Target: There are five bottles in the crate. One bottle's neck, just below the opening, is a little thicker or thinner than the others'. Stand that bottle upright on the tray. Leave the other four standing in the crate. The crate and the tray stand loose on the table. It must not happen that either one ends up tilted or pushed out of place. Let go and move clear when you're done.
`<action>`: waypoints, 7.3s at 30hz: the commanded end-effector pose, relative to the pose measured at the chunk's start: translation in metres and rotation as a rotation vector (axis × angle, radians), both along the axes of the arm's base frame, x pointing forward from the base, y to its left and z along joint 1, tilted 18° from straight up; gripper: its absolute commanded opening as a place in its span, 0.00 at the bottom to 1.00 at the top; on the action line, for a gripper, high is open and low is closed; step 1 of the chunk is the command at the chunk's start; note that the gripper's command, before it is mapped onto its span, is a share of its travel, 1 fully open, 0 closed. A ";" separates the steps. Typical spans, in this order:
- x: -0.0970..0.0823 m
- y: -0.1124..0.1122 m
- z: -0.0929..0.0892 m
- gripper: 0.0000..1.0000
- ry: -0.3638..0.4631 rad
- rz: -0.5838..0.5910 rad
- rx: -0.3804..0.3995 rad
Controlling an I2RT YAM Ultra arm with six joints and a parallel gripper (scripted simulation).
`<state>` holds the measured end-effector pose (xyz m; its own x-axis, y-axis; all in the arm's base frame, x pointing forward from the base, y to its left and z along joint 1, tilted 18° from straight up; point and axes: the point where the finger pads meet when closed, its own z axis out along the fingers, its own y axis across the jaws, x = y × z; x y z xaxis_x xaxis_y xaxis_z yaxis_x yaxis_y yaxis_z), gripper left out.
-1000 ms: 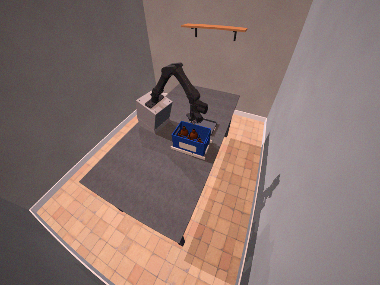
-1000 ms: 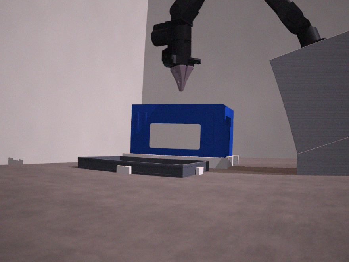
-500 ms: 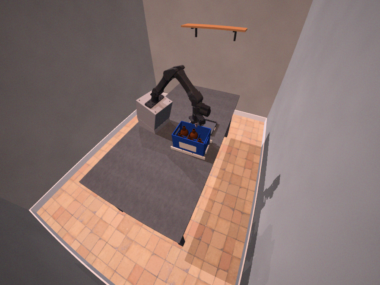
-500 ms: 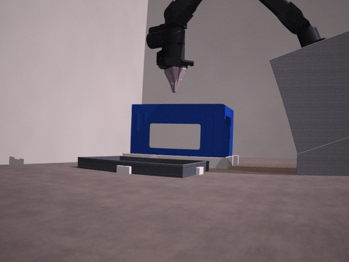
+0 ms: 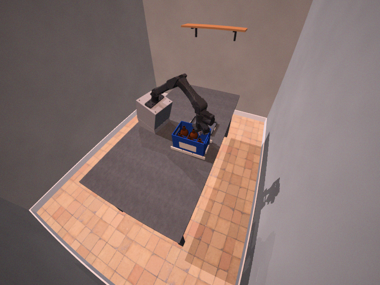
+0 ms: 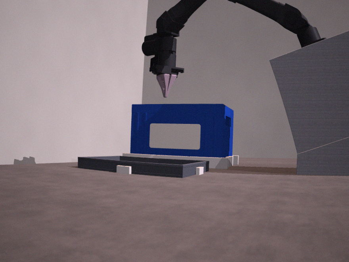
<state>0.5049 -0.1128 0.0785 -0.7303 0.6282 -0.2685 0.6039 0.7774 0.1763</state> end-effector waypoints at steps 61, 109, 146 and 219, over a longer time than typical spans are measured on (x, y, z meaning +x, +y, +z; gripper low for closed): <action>0.006 0.003 0.028 0.61 -0.045 0.017 -0.011; 0.017 0.004 -0.015 0.61 -0.028 0.019 -0.008; 0.017 0.004 -0.015 0.61 -0.027 0.019 -0.008; 0.019 0.007 -0.013 0.61 -0.018 0.023 -0.007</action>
